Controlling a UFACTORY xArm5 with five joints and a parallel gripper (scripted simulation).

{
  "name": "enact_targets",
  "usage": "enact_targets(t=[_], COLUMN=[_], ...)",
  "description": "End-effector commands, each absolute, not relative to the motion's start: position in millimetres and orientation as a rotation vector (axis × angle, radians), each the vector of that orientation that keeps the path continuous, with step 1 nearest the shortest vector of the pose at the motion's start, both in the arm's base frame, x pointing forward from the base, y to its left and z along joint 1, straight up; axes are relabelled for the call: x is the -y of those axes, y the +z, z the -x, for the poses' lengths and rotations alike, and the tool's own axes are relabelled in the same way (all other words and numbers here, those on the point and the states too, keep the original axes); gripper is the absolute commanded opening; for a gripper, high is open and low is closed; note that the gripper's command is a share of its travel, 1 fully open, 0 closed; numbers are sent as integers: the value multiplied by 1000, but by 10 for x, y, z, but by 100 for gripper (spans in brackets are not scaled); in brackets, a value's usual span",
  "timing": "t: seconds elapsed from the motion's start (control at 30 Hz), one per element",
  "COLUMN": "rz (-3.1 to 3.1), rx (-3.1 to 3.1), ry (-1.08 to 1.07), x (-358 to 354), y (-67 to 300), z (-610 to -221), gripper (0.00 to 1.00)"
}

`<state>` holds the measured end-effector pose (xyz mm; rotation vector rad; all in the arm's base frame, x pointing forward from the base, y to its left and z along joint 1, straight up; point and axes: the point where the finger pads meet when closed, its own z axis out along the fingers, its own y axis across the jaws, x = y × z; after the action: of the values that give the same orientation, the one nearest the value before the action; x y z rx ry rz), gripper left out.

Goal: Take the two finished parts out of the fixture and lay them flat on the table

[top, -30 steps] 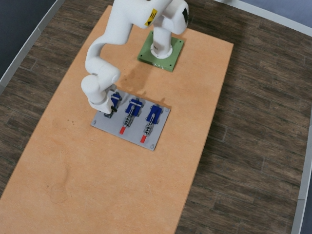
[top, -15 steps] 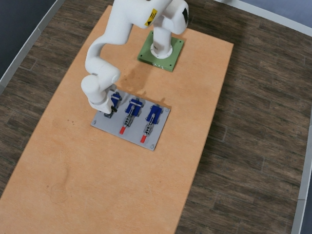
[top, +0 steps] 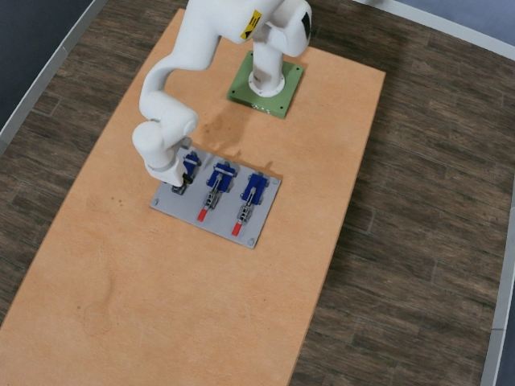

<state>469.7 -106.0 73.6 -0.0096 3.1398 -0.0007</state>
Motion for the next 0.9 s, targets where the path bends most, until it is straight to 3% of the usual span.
enact_targets(t=[0.0,0.37,0.87], rz=[10,10,9], rx=[-3136,-3136,-3136], ry=[-2,-2,-2], x=[1063,1061,1061], y=[839,1121,1149], z=[-4710,-4708,-4708], gripper=[48,48,48])
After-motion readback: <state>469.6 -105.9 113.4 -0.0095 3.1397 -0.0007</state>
